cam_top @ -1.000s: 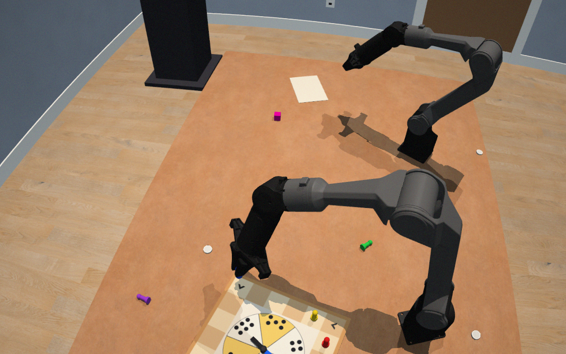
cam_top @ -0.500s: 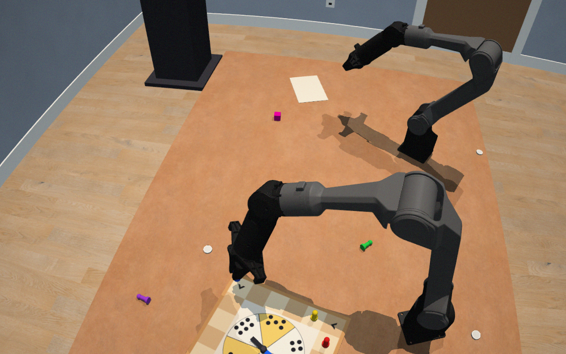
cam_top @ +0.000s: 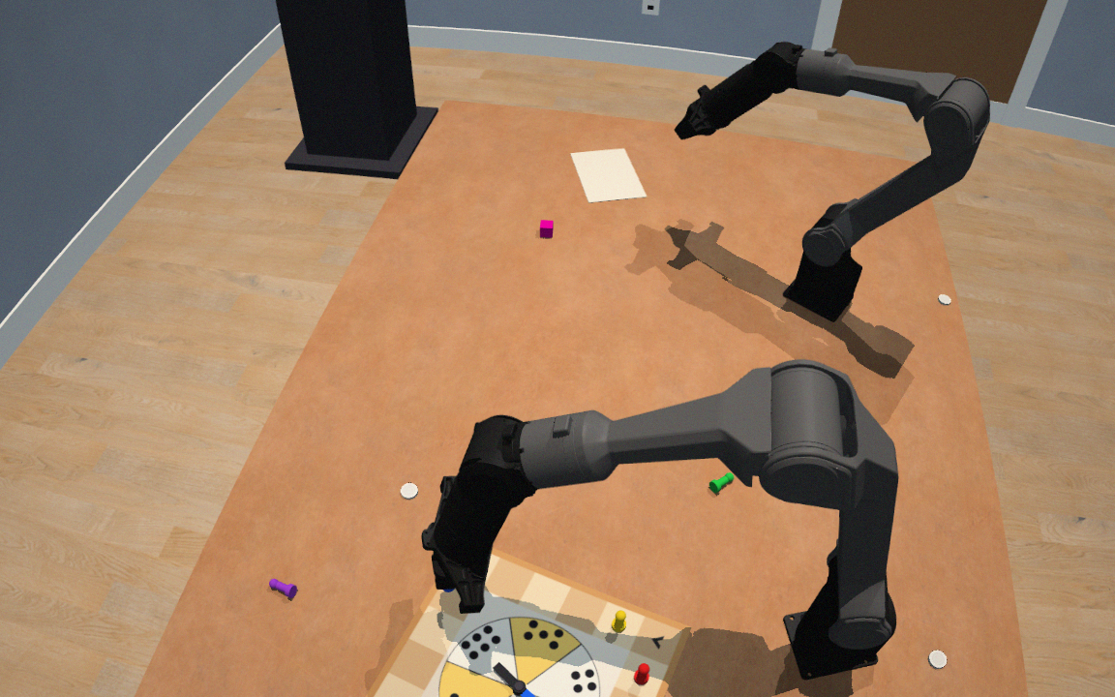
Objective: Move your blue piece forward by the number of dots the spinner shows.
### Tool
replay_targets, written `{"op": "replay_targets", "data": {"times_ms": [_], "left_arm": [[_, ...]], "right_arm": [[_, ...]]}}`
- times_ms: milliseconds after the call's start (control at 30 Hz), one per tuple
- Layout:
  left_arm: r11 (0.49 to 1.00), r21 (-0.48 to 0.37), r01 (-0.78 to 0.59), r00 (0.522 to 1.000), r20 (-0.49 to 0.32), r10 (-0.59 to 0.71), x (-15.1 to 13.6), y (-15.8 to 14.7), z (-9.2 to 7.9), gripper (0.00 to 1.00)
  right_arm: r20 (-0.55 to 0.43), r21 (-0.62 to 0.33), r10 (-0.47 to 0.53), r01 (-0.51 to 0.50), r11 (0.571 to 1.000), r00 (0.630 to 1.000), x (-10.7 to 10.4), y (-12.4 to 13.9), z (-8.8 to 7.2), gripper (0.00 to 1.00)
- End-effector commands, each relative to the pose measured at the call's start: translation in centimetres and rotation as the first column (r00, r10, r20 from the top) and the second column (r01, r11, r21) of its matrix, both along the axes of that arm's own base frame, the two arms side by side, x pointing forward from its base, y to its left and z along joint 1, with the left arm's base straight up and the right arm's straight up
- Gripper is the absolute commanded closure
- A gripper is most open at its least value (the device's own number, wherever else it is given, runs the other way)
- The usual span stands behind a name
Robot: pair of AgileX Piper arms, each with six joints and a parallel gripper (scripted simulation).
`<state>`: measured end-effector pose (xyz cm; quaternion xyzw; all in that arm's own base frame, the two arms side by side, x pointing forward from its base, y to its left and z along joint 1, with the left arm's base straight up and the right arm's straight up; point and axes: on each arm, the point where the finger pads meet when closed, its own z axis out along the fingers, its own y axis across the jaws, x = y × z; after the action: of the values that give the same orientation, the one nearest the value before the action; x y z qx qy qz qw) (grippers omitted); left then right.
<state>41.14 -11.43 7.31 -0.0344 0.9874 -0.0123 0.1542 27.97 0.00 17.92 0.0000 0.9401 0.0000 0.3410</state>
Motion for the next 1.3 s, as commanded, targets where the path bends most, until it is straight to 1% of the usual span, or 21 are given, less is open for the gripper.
{"op": "replay_targets", "data": {"times_ms": [0,67,100,133,233,300,333,433,533,567,600,633,833,900,1000,1067,1267], "left_arm": [[0.997,-0.001,0.074,0.997,-0.001,-0.074,0.6,0.7,-0.2,1.00],[0.995,-0.011,0.096,0.995,0.002,-0.096,1.0,1.4,-0.4,1.00],[0.997,-0.027,0.073,0.997,0.004,-0.073,1.2,1.7,-0.4,1.00],[0.989,-0.010,0.150,0.989,0.009,-0.150,1.5,2.0,-0.5,1.00],[0.979,-0.013,0.206,0.978,0.023,-0.205,2.2,3.1,-0.6,1.00],[0.983,-0.036,0.181,0.983,0.032,-0.180,2.6,3.9,-0.7,1.00],[0.966,-0.014,0.259,0.965,0.041,-0.258,2.8,4.3,-0.8,1.00],[0.961,-0.013,0.276,0.960,0.048,-0.275,3.1,4.7,-0.8,1.00],[0.947,-0.007,0.321,0.945,0.071,-0.320,3.8,5.9,-0.9,1.00],[0.953,-0.020,0.301,0.951,0.078,-0.299,4.0,6.3,-0.9,1.00],[0.935,0.000,0.354,0.932,0.086,-0.353,4.1,6.6,-0.9,1.00],[0.931,0.003,0.364,0.927,0.091,-0.363,4.3,6.9,-0.9,1.00],[0.927,0.006,0.375,0.922,0.096,-0.374,4.4,7.4,-1.0,1.00],[0.925,0.005,0.379,0.921,0.092,-0.378,4.3,7.3,-1.6,1.00],[0.926,0.006,0.378,0.921,0.095,-0.377,4.3,7.3,-1.5,1.00],[0.926,0.006,0.378,0.922,0.093,-0.377,4.3,7.3,-2.0,1.00],[0.925,0.009,0.379,0.921,0.093,-0.379,4.3,7.3,-2.7,1.00]], "right_arm": [[0.001,0.000,0.000,0.000,1.000,1.000,0.0,0.0,0.0,1.00],[0.001,0.000,0.000,0.000,1.000,1.000,0.0,0.0,0.0,1.00],[0.001,0.000,0.000,0.000,1.000,1.000,0.0,0.0,0.0,1.00],[0.001,0.000,0.000,0.000,1.000,1.000,0.0,0.0,0.0,1.00],[0.001,0.000,0.000,0.000,1.000,1.000,0.0,0.0,0.0,1.00],[0.001,0.000,0.000,0.000,1.000,1.000,0.0,0.0,0.0,1.00],[0.001,0.000,0.000,0.000,1.000,1.000,0.0,0.0,0.0,1.00],[0.001,0.000,0.000,0.000,1.000,1.000,0.0,0.0,0.0,1.00],[0.001,0.000,0.000,0.000,1.000,1.000,0.0,0.0,0.0,1.00],[0.001,0.000,0.000,0.000,1.000,1.000,0.0,0.0,0.0,1.00],[0.001,0.000,0.000,0.000,1.000,1.000,0.0,0.0,0.0,1.00],[0.001,0.000,0.000,0.000,1.000,1.000,0.0,0.0,0.0,1.00],[0.001,0.000,0.000,0.000,1.000,1.000,0.0,0.0,0.0,1.00],[0.001,0.000,0.000,0.000,1.000,1.000,0.0,0.0,0.0,1.00],[0.001,0.000,0.000,0.000,1.000,1.000,0.0,0.0,0.0,1.00],[0.001,0.000,0.000,0.000,1.000,1.000,0.0,0.0,0.0,1.00],[0.001,0.000,0.000,0.000,1.000,1.000,0.0,0.0,0.0,1.00]]}}
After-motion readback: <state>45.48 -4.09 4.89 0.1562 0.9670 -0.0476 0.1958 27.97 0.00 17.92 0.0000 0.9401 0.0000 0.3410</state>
